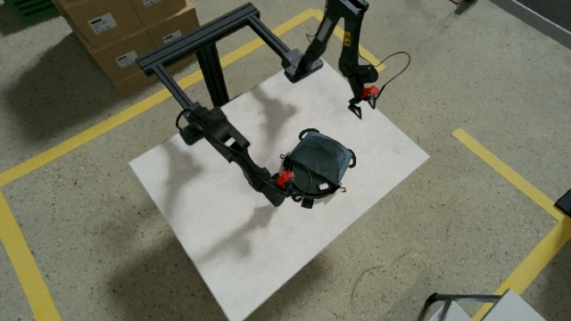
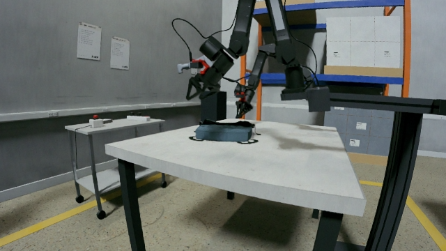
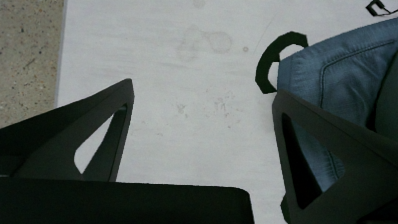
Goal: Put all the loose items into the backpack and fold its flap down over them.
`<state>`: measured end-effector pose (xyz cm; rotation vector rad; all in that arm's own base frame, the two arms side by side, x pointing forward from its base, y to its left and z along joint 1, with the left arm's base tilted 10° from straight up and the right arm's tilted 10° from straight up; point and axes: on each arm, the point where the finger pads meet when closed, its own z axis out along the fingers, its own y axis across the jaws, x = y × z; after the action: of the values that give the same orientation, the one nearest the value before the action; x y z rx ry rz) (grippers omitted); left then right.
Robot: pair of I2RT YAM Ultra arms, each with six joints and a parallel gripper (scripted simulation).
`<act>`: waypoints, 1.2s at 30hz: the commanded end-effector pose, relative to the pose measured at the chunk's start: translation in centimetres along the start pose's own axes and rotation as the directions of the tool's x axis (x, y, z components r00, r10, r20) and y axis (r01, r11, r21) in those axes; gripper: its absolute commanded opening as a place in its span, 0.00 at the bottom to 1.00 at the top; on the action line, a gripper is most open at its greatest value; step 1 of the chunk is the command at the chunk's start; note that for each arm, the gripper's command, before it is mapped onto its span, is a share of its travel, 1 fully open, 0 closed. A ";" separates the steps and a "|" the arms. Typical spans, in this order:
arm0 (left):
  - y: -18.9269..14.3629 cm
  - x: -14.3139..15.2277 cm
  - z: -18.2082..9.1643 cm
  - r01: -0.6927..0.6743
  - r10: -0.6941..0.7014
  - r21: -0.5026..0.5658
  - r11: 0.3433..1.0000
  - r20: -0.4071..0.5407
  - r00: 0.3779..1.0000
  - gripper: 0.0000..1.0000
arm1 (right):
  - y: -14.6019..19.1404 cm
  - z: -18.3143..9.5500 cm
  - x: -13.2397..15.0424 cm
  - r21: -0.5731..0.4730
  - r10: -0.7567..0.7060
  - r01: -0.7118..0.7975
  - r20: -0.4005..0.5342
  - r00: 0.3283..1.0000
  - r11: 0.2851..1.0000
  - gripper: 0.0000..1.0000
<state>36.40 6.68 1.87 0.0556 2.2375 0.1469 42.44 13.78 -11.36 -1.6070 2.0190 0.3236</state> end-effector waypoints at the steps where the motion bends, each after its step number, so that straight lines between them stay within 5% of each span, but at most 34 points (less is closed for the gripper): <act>1: 0.0 -0.5 0.0 -0.004 0.004 0.000 1.000 0.014 1.000 0.90 | -2.2 -1.3 -2.2 0.042 -0.034 0.032 0.049 0.998 0.999 0.07; 24: 0.0 -0.5 0.0 -0.004 0.004 0.000 1.000 0.014 1.000 0.90 | -0.5 -1.3 -0.9 0.030 -0.024 0.022 0.042 0.999 0.999 0.07; 36: 0.0 -0.5 0.0 -0.004 0.004 0.000 1.000 0.014 1.000 0.90 | -1.4 -0.1 -3.4 0.043 -0.040 0.038 0.058 0.998 0.998 0.07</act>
<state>36.40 6.68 1.87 0.0556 2.2375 0.1469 42.10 14.12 -11.36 -1.6017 2.0190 0.3279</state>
